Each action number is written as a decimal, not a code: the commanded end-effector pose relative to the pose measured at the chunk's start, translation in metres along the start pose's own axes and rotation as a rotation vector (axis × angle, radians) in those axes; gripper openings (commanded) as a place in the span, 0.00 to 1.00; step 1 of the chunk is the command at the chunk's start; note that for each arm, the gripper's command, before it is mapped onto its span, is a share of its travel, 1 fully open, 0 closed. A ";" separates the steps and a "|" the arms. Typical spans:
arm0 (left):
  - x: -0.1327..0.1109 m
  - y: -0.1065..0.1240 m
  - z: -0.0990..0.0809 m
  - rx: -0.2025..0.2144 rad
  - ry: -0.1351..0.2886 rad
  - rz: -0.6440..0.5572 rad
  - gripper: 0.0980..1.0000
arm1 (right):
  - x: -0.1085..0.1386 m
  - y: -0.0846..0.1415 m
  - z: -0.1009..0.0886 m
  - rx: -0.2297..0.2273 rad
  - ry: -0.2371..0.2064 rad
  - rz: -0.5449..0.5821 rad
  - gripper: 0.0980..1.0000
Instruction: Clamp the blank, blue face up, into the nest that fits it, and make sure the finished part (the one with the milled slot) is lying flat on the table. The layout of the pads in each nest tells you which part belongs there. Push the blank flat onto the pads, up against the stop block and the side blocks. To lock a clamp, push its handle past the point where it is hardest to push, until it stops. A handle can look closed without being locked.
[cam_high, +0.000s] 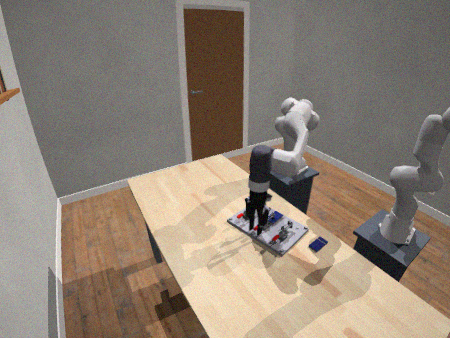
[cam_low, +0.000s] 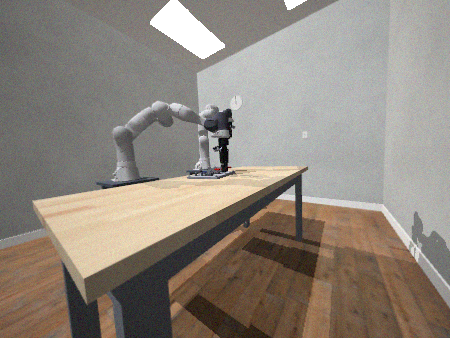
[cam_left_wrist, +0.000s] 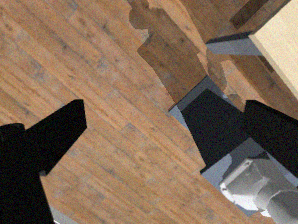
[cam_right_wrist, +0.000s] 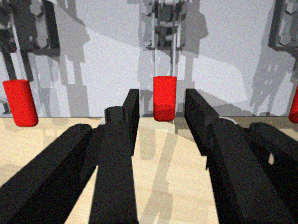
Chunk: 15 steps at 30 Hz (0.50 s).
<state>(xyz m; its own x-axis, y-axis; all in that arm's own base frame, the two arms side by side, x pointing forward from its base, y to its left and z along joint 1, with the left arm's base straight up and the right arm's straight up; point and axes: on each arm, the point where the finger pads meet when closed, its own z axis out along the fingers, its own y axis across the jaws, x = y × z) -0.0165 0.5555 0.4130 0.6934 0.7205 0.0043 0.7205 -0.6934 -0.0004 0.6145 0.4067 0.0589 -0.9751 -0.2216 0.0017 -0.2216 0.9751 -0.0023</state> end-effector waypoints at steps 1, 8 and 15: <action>0.000 0.000 0.000 0.000 0.000 0.000 1.00 | -0.001 0.000 0.000 -0.002 -0.002 -0.001 0.28; 0.000 0.000 0.000 0.000 0.000 0.000 1.00 | -0.001 0.000 0.000 -0.002 -0.002 -0.001 0.28; 0.000 0.000 0.000 0.000 0.000 0.000 1.00 | -0.001 0.000 -0.007 -0.002 -0.002 -0.001 0.28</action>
<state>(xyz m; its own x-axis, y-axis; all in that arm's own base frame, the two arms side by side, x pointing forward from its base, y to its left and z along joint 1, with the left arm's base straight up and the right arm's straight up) -0.0165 0.5555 0.4130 0.6934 0.7205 0.0043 0.7205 -0.6934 -0.0004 0.6146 0.4072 0.0618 -0.9752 -0.2215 0.0009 -0.2215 0.9752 0.0000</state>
